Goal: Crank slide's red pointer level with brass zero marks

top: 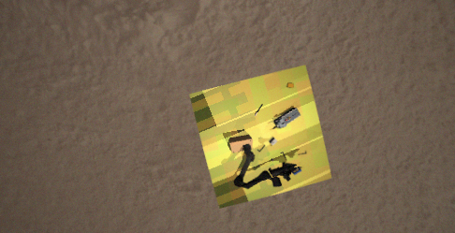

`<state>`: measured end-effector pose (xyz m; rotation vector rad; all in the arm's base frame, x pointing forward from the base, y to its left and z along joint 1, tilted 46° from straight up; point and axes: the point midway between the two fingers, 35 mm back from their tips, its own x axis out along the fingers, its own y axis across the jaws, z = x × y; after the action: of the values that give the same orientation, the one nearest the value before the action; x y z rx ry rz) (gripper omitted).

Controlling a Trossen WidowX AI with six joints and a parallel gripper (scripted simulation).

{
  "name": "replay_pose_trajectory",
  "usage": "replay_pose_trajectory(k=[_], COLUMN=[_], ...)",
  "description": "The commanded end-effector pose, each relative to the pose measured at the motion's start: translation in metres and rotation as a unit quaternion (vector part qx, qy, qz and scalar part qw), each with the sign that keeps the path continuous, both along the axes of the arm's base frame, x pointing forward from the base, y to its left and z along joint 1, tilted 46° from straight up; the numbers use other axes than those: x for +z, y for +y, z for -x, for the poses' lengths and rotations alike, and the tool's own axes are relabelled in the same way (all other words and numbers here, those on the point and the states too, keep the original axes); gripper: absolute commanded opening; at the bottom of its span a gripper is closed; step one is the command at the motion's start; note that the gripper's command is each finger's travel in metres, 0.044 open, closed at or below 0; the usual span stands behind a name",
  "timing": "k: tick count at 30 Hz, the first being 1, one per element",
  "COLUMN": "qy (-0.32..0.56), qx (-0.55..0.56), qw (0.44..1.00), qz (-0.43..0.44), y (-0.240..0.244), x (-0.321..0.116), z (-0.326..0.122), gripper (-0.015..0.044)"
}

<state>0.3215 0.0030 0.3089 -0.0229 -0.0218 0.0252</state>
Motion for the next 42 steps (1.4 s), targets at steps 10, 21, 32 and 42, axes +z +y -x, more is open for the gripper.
replay_pose_trajectory(k=[10, 21, 32, 42], qy=[0.074, 0.164, 0.253, 0.333], qx=[-0.027, -0.059, -0.092, -0.119], qw=[0.997, 0.983, 0.958, 0.922], qz=[0.017, 0.048, 0.098, 0.156], y=[0.001, 0.007, 0.015, 0.024], x=[-0.030, -0.077, -0.135, -0.197], z=[-0.037, -0.081, -0.115, -0.133], gripper=[0.0440, 0.0440, 0.0440, 0.0440])
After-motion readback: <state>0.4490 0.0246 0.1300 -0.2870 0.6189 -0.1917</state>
